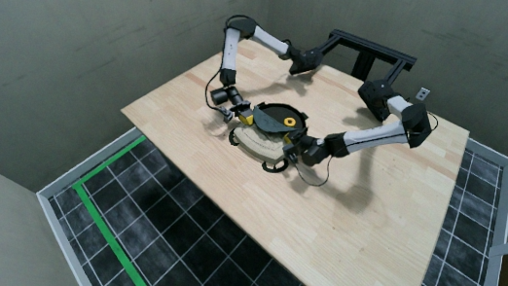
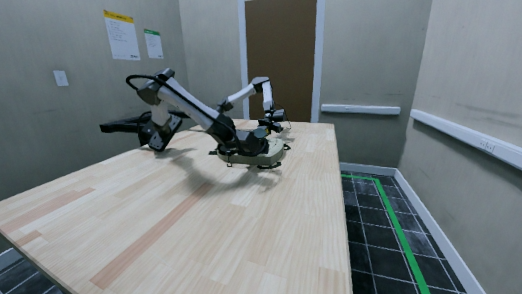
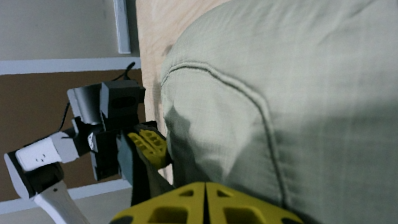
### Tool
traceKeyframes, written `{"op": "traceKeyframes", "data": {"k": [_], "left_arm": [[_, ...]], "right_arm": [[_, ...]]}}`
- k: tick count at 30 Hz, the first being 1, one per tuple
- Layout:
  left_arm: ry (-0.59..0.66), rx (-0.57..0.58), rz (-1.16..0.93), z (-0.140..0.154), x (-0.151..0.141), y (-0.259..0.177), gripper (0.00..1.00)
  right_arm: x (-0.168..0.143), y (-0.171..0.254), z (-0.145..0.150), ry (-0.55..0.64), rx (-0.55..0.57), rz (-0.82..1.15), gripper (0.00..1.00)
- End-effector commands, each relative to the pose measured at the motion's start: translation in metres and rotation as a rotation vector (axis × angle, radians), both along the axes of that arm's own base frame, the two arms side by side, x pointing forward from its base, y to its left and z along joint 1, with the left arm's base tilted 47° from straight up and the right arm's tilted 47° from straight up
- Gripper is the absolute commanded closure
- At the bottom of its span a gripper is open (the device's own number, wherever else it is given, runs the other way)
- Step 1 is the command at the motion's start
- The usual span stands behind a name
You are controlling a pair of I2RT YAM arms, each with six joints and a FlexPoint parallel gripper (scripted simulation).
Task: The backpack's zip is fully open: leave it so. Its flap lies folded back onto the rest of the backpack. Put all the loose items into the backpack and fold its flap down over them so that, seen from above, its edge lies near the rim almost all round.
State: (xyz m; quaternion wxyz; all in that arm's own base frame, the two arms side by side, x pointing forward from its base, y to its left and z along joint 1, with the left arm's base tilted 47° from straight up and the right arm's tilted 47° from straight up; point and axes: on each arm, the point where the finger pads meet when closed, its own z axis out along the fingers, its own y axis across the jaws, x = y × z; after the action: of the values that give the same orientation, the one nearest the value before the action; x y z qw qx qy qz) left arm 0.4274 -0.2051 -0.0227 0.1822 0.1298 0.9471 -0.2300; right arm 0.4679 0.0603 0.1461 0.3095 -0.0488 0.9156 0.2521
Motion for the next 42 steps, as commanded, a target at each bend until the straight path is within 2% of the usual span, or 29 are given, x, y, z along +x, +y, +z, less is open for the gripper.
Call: {"op": "traceKeyframes", "data": {"k": [1,31,32,34,35,37,39,42], "left_arm": [[-0.075,0.004,-0.054,0.016,-0.005,-0.014,1.0],[-0.368,0.055,-0.281,0.015,-0.053,-0.021,1.0],[-0.532,0.086,-0.411,0.006,-0.082,-0.019,1.0],[-0.531,0.076,-0.417,0.006,-0.084,-0.02,1.0],[-0.495,0.085,-0.422,-0.008,-0.088,-0.018,1.0],[-0.493,0.092,-0.393,-0.008,-0.079,-0.009,1.0],[-0.535,0.082,-0.389,0.009,-0.066,-0.014,1.0],[-0.534,0.082,-0.389,0.009,-0.064,-0.014,1.0]], "right_arm": [[-0.008,0.009,0.016,-0.063,-0.014,0.039,1.0],[-0.054,0.024,0.025,-0.282,-0.059,0.196,1.0],[-0.056,0.024,0.025,-0.29,-0.061,0.201,1.0],[-0.06,0.024,0.024,-0.305,-0.066,0.21,1.0],[-0.062,0.022,0.024,-0.313,-0.068,0.211,1.0],[-0.065,0.022,0.023,-0.329,-0.073,0.223,1.0],[-0.069,0.022,0.022,-0.345,-0.077,0.236,1.0],[-0.071,0.023,0.021,-0.353,-0.079,0.242,1.0]]}}
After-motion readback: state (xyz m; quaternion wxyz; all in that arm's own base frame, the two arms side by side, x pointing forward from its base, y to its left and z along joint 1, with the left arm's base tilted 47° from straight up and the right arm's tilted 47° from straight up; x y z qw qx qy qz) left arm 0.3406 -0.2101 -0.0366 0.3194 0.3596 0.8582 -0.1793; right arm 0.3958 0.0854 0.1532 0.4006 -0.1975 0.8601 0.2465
